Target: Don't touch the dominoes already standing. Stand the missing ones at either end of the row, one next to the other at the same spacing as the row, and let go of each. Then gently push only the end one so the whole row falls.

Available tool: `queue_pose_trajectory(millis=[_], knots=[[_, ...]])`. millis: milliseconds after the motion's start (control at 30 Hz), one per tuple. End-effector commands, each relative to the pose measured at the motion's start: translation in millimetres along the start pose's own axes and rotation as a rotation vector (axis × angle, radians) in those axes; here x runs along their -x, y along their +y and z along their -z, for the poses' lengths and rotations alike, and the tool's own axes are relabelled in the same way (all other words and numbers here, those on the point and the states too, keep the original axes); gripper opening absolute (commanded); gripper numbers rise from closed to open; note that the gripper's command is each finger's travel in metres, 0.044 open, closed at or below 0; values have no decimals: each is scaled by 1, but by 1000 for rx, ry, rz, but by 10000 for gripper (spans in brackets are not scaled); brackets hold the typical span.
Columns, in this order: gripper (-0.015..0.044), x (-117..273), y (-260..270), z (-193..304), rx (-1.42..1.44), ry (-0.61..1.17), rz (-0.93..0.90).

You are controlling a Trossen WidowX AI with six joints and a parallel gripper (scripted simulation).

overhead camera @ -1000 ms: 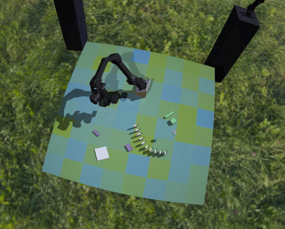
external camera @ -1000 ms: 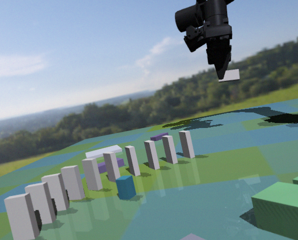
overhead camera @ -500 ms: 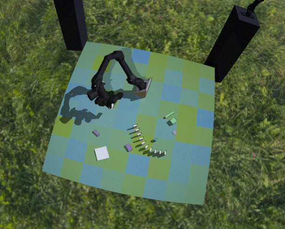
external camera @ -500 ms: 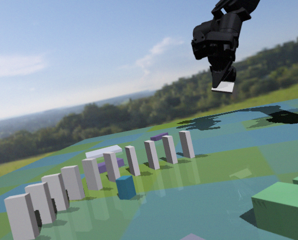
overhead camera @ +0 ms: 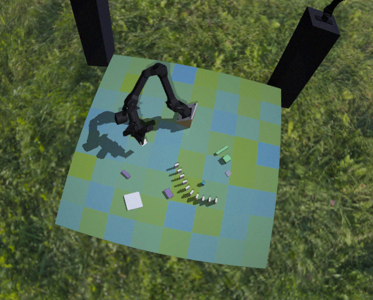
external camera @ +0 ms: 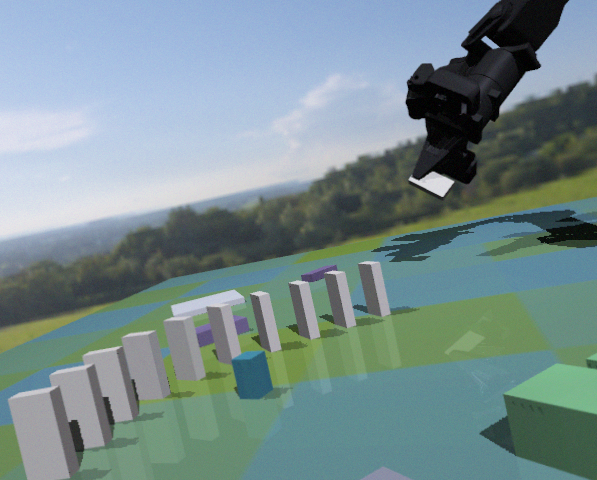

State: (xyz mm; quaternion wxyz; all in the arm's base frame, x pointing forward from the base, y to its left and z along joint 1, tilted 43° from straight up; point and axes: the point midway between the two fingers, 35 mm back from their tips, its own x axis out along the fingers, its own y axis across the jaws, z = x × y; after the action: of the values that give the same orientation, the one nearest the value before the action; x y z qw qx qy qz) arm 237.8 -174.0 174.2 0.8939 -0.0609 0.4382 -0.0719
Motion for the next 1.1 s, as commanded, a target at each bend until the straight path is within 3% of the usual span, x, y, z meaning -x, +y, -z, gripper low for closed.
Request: queue_pose_trajectory(millis=[0, 1067], knots=[[27, 3, -4, 0, 31, -101, -3], [27, 61, -2, 13, 553, -746, 199]])
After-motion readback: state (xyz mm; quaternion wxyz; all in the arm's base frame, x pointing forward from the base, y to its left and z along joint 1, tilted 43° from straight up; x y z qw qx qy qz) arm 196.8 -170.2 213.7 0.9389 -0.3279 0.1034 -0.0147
